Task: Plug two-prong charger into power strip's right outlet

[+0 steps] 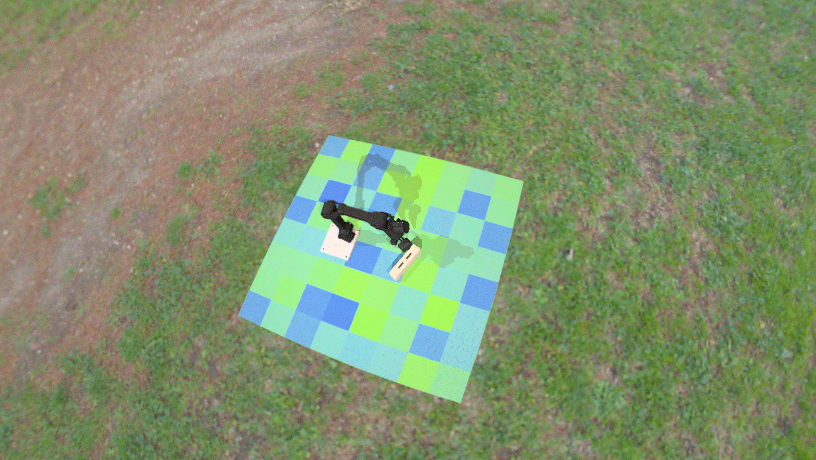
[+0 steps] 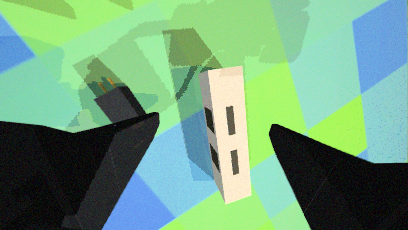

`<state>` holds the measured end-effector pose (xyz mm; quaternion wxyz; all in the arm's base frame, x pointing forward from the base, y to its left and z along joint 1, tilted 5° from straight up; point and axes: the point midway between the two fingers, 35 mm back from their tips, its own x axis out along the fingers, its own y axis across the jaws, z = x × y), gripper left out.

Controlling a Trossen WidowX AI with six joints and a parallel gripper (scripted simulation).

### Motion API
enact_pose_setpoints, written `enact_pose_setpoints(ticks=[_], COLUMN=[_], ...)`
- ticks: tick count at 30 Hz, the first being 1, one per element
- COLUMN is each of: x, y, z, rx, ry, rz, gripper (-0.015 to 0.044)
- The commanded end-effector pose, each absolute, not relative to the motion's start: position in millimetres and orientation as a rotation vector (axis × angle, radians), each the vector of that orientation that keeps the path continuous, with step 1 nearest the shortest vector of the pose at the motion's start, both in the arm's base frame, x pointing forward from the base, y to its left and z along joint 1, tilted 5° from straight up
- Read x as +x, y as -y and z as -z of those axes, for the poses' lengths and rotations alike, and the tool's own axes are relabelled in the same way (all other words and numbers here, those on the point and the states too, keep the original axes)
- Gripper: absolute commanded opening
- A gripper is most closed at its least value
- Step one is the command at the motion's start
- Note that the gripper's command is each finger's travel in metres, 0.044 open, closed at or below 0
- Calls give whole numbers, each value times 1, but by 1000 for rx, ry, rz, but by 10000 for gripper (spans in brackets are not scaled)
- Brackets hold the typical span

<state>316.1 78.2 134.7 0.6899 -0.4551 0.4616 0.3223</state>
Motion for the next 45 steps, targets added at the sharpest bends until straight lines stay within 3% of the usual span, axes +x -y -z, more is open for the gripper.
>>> enact_pose_setpoints(ticks=[1,15,45], x=[296,242,242], y=[-88,-108,-107], z=[-116,-83,-54], rx=[-1132,-1442,-1451], ry=[-1096,-1211,-1214], rz=[-846,-1209,-1220], gripper=[440,440,440])
